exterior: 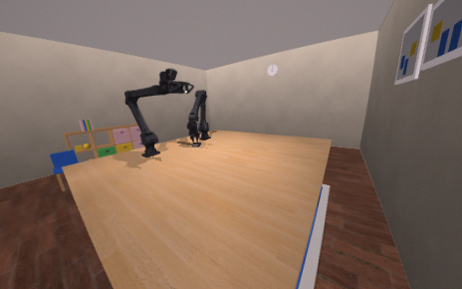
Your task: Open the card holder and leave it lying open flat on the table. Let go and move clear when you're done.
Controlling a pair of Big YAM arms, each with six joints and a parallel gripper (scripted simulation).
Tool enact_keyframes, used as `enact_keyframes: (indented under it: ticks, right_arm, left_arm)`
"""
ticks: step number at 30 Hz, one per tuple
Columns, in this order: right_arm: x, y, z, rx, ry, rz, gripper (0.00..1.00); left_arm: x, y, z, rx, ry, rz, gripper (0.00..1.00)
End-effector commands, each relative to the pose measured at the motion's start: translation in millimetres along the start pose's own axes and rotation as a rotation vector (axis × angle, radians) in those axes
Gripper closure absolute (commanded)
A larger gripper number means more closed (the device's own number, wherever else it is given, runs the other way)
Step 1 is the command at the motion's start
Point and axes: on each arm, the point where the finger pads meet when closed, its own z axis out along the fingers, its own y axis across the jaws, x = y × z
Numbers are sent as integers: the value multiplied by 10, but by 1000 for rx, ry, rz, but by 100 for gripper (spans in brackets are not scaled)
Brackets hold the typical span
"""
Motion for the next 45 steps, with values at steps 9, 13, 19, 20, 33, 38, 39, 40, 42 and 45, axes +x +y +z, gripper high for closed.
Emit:
enact_keyframes:
  ticks: [9, 13, 19, 20, 33, 38, 39, 40, 42, 45]
  right_arm:
    - [-250, 0, -15, 0, -44, 0, 0]
    - [-250, 0, -15, 0, -44, 0, 0]
    - [-250, 0, -15, 0, -44, 0, 0]
    - [-250, 0, -15, 0, -44, 0, 0]
    - [-250, 0, -15, 0, -44, 0, 0]
    - [-254, 0, -15, 0, -45, 0, 0]
    - [-250, 0, -15, 0, -44, 0, 0]
    - [-250, 0, -15, 0, -44, 0, 0]
    - [-250, 0, -15, 0, -44, 0, 0]
    - [-250, 0, -15, 0, -44, 0, 0]
  left_arm:
    - [436, 39, 363, -16, 130, 6, 89]
    - [472, 50, 357, -44, 144, -8, 89]
    - [491, 58, 351, -70, 153, 0, 89]
    - [491, 58, 351, -70, 153, 0, 89]
    - [449, 54, 326, -144, 154, -3, 89]
    - [442, 49, 323, -155, 154, -3, 89]
    - [467, 63, 332, -167, 159, -2, 89]
    - [468, 64, 332, -173, 159, -1, 89]
    - [456, 59, 326, -181, 157, -1, 89]
    - [446, 57, 322, -194, 155, -1, 89]
